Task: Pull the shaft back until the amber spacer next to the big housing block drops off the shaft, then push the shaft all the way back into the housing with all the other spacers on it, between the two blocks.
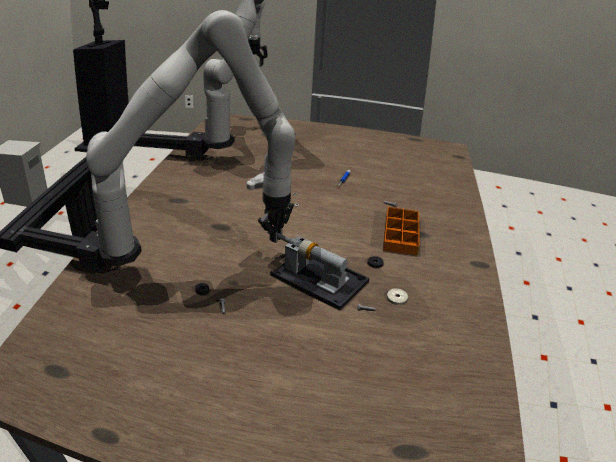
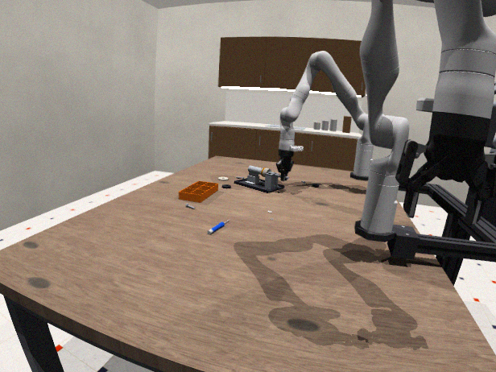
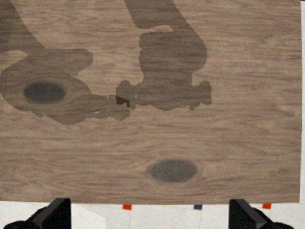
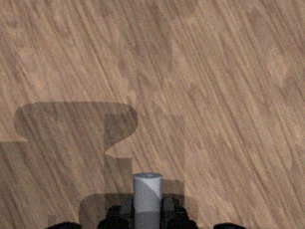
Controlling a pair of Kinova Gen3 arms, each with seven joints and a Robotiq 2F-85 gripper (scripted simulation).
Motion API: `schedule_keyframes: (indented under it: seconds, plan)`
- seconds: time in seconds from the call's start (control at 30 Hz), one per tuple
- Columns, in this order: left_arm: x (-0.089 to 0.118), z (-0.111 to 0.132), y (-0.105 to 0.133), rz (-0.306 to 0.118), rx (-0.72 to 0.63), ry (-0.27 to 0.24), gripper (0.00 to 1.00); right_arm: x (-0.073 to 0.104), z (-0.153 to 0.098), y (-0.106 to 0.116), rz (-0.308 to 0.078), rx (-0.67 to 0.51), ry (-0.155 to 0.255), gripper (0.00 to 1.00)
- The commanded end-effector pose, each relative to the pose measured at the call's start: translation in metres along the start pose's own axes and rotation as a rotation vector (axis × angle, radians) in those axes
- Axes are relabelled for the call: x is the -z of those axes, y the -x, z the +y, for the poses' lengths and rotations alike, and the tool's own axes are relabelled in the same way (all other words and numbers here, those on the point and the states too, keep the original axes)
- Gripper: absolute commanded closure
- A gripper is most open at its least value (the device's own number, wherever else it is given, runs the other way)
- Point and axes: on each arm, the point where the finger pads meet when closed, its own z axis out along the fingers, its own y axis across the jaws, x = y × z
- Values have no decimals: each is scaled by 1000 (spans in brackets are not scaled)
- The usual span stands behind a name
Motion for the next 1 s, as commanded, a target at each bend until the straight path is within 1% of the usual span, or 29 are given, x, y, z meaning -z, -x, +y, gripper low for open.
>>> schedule_keyframes:
  seconds: [0.0, 0.97]
  plan:
    - [1, 0, 0, -2, 0, 0, 2, 1, 1, 0, -1, 0, 2, 903]
    - [1, 0, 0, -2, 0, 0, 2, 1, 1, -4, -1, 0, 2, 903]
